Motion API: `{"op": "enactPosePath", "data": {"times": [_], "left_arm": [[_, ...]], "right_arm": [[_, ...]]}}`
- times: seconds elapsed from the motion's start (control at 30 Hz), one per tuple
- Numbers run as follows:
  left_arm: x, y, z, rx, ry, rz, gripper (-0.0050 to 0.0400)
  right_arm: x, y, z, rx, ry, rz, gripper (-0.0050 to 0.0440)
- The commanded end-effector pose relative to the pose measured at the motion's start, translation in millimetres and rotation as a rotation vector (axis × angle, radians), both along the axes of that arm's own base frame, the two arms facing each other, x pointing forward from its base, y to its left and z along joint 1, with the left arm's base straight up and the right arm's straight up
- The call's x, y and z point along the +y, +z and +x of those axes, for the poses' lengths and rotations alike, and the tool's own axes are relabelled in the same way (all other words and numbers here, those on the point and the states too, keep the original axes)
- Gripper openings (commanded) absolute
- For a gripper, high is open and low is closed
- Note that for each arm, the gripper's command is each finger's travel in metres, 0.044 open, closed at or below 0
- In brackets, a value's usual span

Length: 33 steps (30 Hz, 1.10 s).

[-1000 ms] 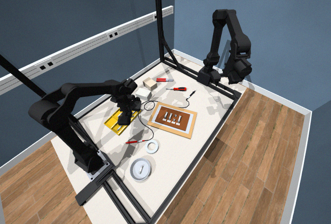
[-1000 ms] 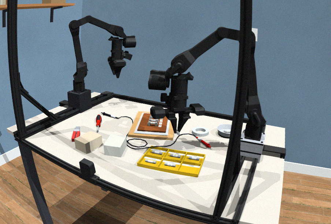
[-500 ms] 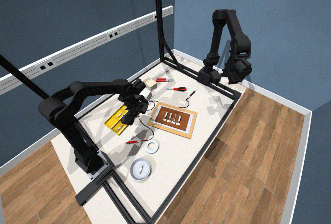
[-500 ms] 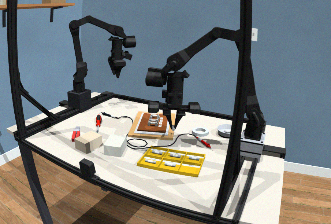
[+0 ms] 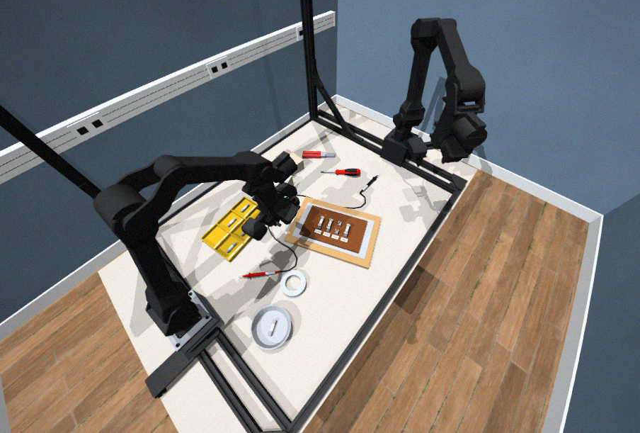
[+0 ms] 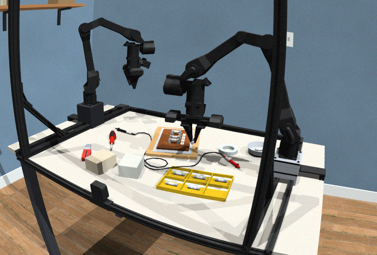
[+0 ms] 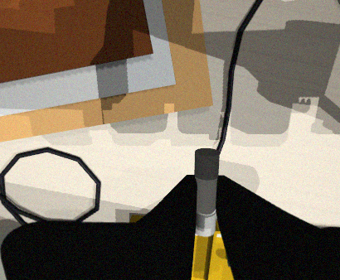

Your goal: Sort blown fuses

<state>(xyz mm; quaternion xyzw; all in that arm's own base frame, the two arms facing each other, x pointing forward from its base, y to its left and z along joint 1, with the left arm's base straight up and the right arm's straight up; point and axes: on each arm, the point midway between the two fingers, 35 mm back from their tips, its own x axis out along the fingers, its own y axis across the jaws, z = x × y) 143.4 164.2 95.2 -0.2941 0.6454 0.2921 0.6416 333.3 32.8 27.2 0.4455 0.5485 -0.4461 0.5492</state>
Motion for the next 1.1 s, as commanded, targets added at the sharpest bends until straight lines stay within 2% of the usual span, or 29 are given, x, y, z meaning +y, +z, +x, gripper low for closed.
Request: {"op": "enactPosePath", "data": {"times": [0.0, 1.07], "left_arm": [[3.5, 5.7, 2.5, -0.015, 0.000, 0.017, 0.0400], [3.5, 5.7, 2.5, -0.015, 0.000, 0.017, 0.0400]], "right_arm": [[-7.7, 4.2, 13.2, -0.014, -0.081, 0.004, -0.0050], [-63.8, 5.0, 68.0, -0.017, -0.641, 0.007, -0.0050]]}}
